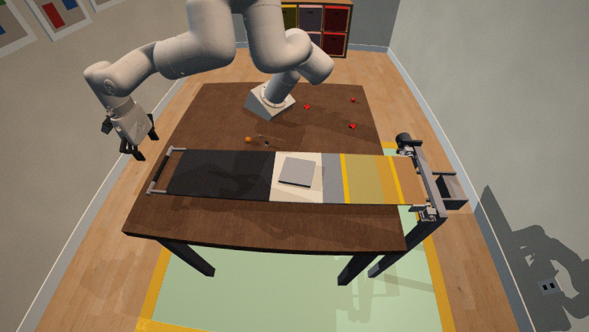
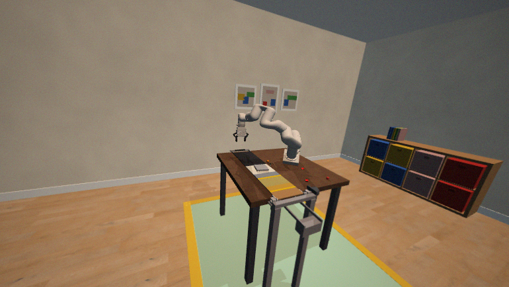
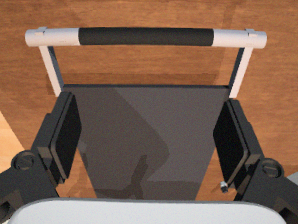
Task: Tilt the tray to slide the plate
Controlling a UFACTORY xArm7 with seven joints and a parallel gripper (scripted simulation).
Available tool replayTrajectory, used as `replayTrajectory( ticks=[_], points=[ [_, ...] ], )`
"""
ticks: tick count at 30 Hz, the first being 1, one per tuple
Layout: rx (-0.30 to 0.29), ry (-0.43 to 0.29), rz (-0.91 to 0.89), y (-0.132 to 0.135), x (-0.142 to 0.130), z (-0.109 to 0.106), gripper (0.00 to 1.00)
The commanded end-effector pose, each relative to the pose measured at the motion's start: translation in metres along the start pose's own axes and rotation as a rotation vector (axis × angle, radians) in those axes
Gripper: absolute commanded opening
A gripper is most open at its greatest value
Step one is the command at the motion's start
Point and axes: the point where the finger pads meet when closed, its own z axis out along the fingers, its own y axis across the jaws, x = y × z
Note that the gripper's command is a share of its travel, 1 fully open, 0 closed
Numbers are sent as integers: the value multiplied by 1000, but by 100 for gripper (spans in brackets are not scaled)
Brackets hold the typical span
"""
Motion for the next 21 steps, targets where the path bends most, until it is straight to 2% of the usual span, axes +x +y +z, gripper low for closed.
replayTrajectory(
  ticks=[1,3,21],
  points=[
    [-1,5,125,0,1,-1,100],
    [-1,5,125,0,1,-1,100],
    [1,6,493,0,1,5,100]
  ],
)
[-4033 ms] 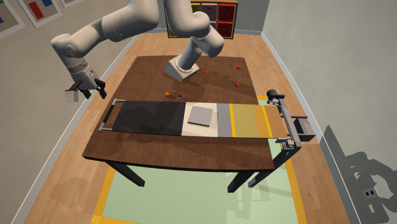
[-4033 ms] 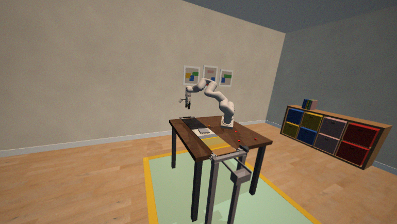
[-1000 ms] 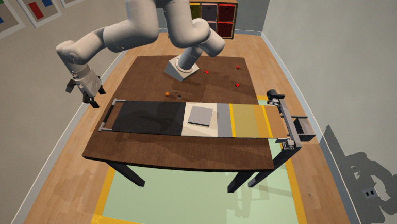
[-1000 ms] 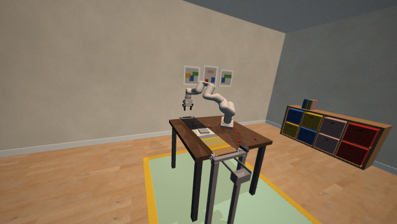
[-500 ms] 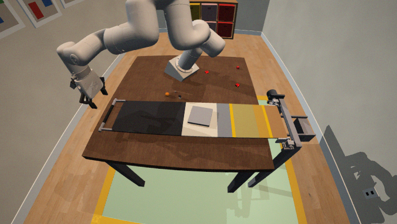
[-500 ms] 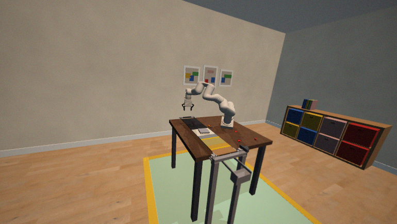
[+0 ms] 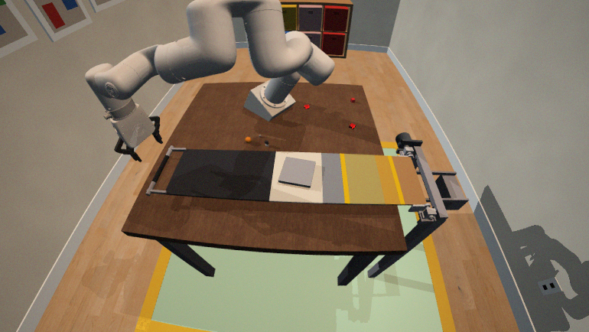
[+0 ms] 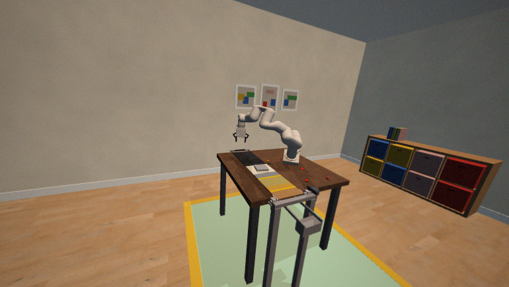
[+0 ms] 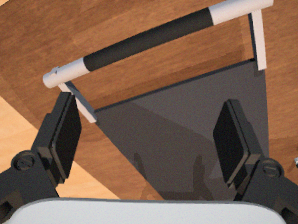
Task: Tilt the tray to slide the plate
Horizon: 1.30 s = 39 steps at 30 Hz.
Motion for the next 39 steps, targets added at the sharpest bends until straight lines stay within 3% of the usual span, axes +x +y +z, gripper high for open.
replayTrajectory(
  ticks=[1,39],
  points=[
    [1,5,103,-1,1,-1,100],
    [9,9,851,-2,1,9,100]
  ],
)
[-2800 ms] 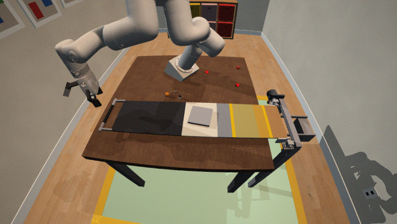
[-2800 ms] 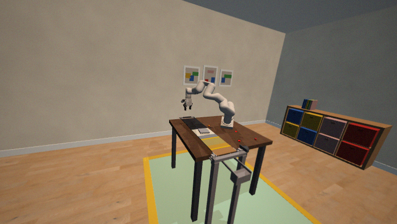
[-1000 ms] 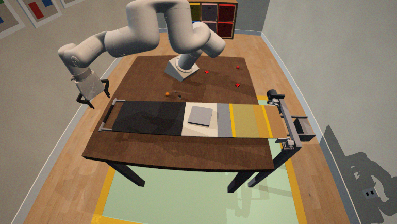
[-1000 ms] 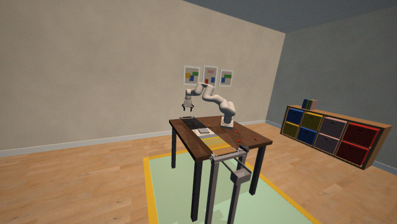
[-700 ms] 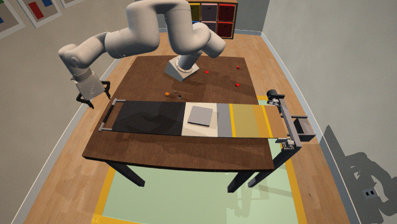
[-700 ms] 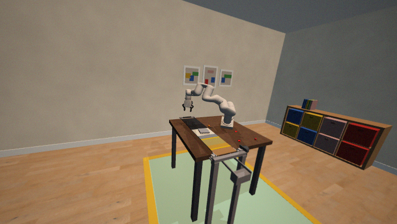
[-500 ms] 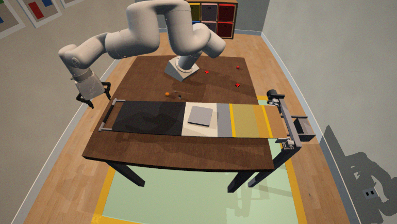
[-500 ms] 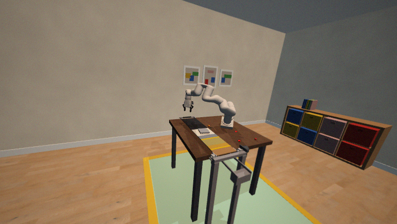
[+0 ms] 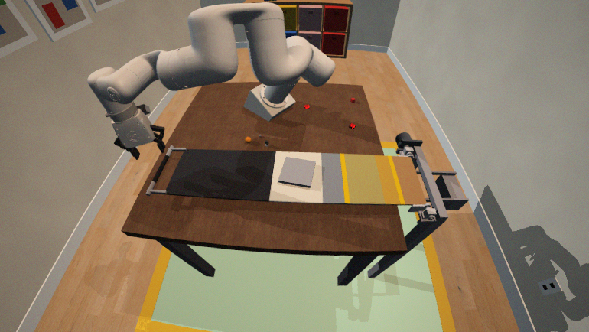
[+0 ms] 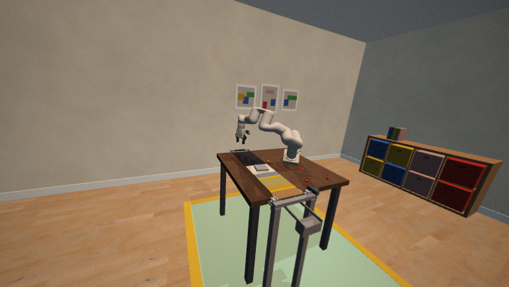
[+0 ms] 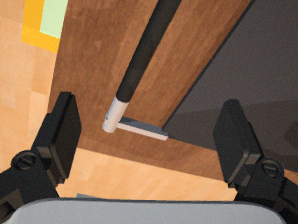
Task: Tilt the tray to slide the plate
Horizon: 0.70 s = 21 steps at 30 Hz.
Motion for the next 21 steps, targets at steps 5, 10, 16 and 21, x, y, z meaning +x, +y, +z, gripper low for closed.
replayTrajectory(
  ticks=[5,10,16,21],
  points=[
    [7,3,205,-1,0,0,100],
    [8,3,288,-2,-1,1,100],
    [9,3,345,-2,-1,1,100],
    [9,3,356,-2,-1,2,100]
  ],
)
